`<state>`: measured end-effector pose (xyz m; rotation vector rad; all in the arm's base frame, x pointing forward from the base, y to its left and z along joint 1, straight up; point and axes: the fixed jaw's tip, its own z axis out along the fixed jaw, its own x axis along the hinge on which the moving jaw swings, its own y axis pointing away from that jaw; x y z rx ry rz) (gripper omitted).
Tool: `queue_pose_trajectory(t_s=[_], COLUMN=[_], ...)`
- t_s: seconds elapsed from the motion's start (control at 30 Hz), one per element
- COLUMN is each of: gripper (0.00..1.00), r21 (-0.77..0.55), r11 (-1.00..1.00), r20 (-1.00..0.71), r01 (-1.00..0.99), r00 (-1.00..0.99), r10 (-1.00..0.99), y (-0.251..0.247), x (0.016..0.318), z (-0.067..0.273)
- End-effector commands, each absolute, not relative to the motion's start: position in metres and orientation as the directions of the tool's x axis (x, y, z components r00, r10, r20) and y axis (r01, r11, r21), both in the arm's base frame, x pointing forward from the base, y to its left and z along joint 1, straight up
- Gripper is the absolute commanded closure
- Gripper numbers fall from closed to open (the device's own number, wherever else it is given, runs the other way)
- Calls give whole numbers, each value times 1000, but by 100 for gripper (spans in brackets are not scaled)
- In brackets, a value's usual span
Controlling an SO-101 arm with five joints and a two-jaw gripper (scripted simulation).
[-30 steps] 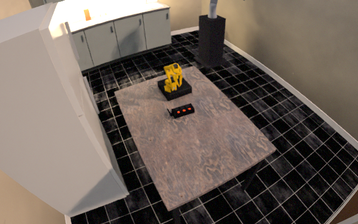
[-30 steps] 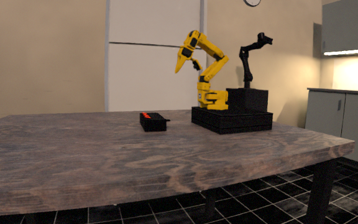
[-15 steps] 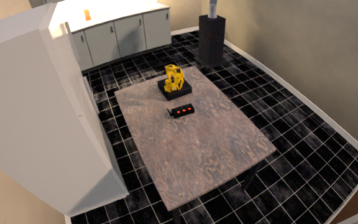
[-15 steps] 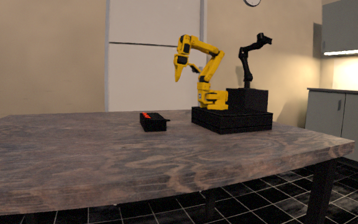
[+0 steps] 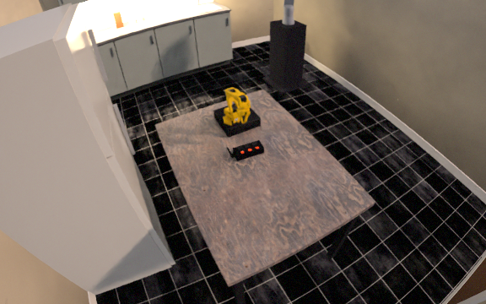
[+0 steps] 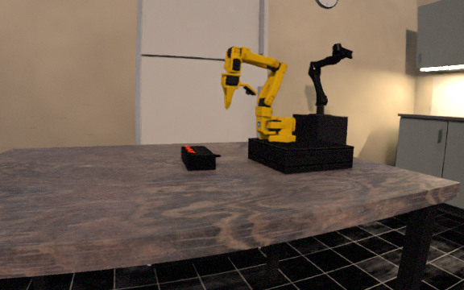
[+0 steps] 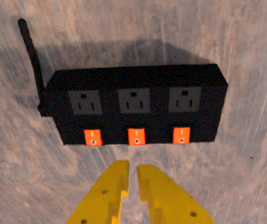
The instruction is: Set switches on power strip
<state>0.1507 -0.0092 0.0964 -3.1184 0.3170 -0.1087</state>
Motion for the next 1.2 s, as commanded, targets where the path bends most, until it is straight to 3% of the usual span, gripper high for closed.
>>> queue_pose_trajectory(t_s=[0.0,1.17], gripper=[100,100], r21=[-11,2], r11=[-981,-986], r20=[63,-15], r01=[-196,-165], r00=[979,986], r10=[-196,-165], y=[-11,-16], x=[155,178], z=[96,86])
